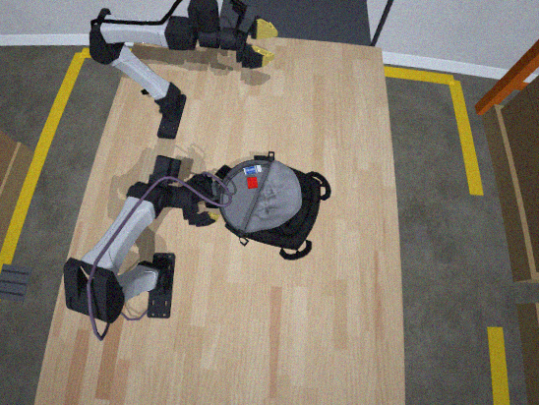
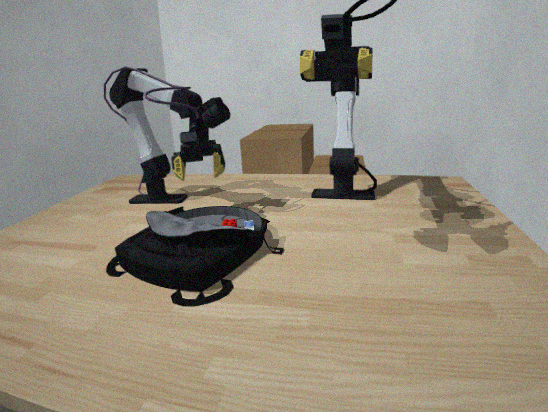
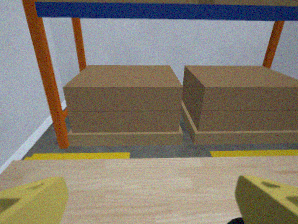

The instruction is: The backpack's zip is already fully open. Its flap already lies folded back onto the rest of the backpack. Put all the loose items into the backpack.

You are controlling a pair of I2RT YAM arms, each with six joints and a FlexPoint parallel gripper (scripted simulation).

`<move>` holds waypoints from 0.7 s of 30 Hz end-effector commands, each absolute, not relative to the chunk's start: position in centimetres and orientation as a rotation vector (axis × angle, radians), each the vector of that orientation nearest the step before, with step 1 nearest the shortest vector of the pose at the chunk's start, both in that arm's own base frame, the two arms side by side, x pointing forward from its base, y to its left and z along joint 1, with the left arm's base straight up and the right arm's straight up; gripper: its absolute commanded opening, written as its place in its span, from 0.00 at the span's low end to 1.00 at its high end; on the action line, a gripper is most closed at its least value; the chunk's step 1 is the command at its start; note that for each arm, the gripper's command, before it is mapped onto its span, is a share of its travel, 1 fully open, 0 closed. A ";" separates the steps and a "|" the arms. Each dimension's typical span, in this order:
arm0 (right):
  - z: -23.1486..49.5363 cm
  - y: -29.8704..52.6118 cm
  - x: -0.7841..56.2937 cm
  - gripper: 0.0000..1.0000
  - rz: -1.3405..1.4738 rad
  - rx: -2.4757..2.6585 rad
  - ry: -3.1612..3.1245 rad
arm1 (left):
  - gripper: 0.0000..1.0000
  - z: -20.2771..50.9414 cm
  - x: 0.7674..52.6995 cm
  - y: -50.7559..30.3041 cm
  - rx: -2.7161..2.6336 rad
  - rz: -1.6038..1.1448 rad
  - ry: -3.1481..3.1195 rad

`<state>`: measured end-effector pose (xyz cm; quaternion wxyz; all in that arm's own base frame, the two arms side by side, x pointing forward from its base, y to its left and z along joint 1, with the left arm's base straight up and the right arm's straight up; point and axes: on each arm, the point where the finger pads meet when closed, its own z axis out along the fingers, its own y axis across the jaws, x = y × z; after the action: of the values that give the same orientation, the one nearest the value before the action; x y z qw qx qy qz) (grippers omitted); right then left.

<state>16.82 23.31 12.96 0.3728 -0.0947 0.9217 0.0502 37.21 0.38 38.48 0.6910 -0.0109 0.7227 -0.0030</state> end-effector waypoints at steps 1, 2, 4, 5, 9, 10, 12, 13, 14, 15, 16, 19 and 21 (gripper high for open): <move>13.5 21.3 16.0 0.90 0.137 -0.229 2.351 | 0.90 40.1 37.1 0.4 -0.017 -0.011 1.572; 13.5 20.6 15.8 0.90 0.137 -0.230 2.351 | 0.90 40.1 37.1 0.4 -0.017 -0.011 1.572; 13.4 19.4 15.3 0.90 0.135 -0.232 2.352 | 0.90 40.1 37.1 0.4 -0.017 -0.011 1.572; 13.3 18.8 15.1 0.90 0.135 -0.232 2.352 | 0.90 40.1 37.1 0.4 -0.017 -0.011 1.572; 13.1 16.3 14.2 0.90 0.132 -0.235 2.352 | 0.90 40.1 37.1 0.4 -0.017 -0.011 1.572; 13.0 15.7 14.0 0.90 0.131 -0.236 2.352 | 0.90 40.1 37.1 0.4 -0.017 -0.011 1.572; 13.0 15.1 13.8 0.90 0.130 -0.237 2.352 | 0.90 40.1 37.1 0.4 -0.017 -0.011 1.572; 13.0 15.1 13.8 0.90 0.130 -0.237 2.352 | 0.90 40.1 37.1 0.4 -0.017 -0.011 1.572; 14.2 15.1 13.7 0.90 0.175 -0.225 2.340 | 0.90 40.1 37.1 0.4 -0.017 -0.011 1.572; 13.9 14.3 13.4 0.90 0.166 -0.229 2.343 | 0.90 40.1 37.1 0.4 -0.017 -0.011 1.572; 12.7 13.2 13.1 0.90 0.129 -0.244 2.354 | 0.90 40.1 37.1 0.4 -0.017 -0.011 1.572; 13.2 11.7 12.5 0.90 0.146 -0.239 2.349 | 0.90 40.1 37.1 0.4 -0.017 -0.011 1.572; 13.8 11.7 12.5 0.90 0.168 -0.230 2.343 | 0.90 40.1 37.1 0.4 -0.017 -0.011 1.572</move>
<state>13.09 13.01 13.05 0.3788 -0.0952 0.9176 0.0740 37.21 0.38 38.48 0.6910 -0.0109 0.7227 -0.0030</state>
